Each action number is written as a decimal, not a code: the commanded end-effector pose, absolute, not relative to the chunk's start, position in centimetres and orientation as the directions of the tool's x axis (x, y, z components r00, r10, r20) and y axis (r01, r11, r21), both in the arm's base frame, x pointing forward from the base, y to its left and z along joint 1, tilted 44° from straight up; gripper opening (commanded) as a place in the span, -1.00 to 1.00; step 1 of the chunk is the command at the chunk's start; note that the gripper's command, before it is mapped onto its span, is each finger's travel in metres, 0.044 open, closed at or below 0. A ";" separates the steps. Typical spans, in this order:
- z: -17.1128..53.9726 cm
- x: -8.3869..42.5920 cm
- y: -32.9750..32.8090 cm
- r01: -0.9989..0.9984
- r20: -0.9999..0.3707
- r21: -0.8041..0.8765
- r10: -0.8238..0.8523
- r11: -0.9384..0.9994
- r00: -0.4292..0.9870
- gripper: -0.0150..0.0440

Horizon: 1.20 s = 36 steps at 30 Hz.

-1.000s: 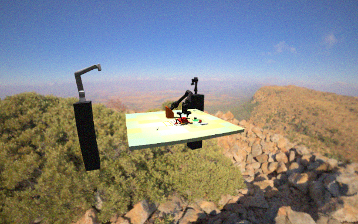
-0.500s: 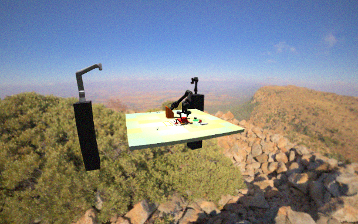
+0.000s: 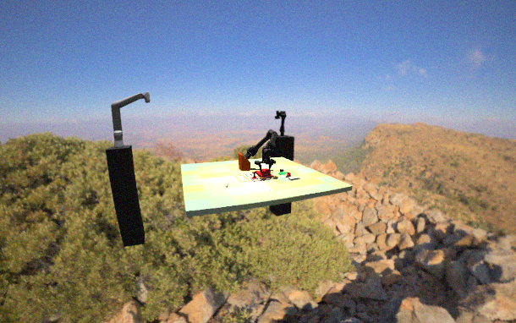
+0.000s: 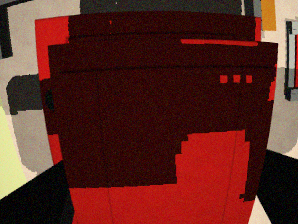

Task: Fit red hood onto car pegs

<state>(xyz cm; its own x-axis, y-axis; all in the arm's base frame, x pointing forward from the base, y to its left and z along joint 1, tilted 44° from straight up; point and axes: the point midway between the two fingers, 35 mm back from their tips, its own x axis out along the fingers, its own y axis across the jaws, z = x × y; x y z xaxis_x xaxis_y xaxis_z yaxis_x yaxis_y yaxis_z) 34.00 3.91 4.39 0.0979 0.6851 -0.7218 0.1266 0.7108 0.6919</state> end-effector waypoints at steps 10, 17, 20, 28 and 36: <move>4.1 34.0 4.2 0.126 -0.722 0.692 0.685 0.711 0.100 -0.49; 3.9 34.0 4.4 0.126 -0.722 0.692 0.685 0.711 0.100 -0.49; 3.8 34.1 4.5 0.126 -0.721 0.692 0.685 0.711 0.100 -0.49; 3.6 34.1 4.8 0.126 -0.721 0.692 0.685 0.710 0.100 -0.49; 3.4 34.1 5.0 0.127 -0.721 0.693 0.686 0.710 0.100 -0.49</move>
<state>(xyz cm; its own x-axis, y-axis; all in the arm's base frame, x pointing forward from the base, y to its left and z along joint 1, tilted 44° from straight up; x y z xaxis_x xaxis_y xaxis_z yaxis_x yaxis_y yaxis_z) 34.18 4.83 3.58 0.1047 0.6848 -0.7212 0.1203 0.7111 0.6927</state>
